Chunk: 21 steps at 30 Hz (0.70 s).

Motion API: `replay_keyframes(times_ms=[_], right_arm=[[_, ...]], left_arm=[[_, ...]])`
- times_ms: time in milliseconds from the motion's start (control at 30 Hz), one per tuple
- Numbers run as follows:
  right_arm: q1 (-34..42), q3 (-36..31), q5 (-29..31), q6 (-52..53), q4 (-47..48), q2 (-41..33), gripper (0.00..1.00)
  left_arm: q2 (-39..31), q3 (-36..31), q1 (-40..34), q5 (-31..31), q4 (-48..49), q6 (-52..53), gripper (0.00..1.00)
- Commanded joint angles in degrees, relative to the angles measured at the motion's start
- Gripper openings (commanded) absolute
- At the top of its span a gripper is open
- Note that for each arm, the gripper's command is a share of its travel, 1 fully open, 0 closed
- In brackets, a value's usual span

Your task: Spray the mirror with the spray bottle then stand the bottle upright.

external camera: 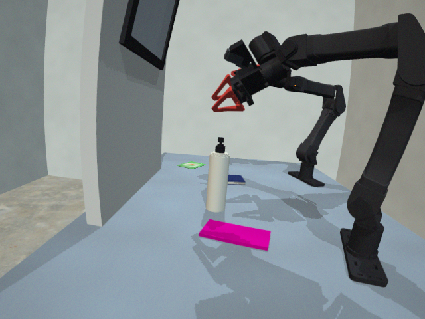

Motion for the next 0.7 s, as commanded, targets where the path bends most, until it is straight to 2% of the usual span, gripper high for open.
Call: replay_keyframes(times_ms=[0, 367, 433, 467, 667], right_arm=[[-0.6, 1.2, -0.5, 0.6, -1.1, -1.2, 0.76], [-0.2, -0.5, -1.2, 1.9, -1.9, 0.9, 0.76], [-0.2, -0.5, -1.2, 1.9, -1.9, 0.9, 0.76], [-0.1, -0.1, -1.3, 1.9, -1.9, -0.7, 0.76], [-0.2, -0.8, -1.5, 2.4, -2.0, -1.0, 0.76]], left_arm=[[-3.6, -2.5, 3.0, 4.5, 6.9, 12.2, 0.67], [-14.0, -10.3, 13.6, 14.3, 22.5, 39.1, 0.67], [-14.0, -10.3, 13.6, 14.3, 22.5, 39.1, 0.67], [-14.7, -11.6, 15.4, 17.1, 25.0, 41.9, 0.67], [-19.5, -15.5, 20.5, 22.1, 32.1, 54.5, 0.67]])
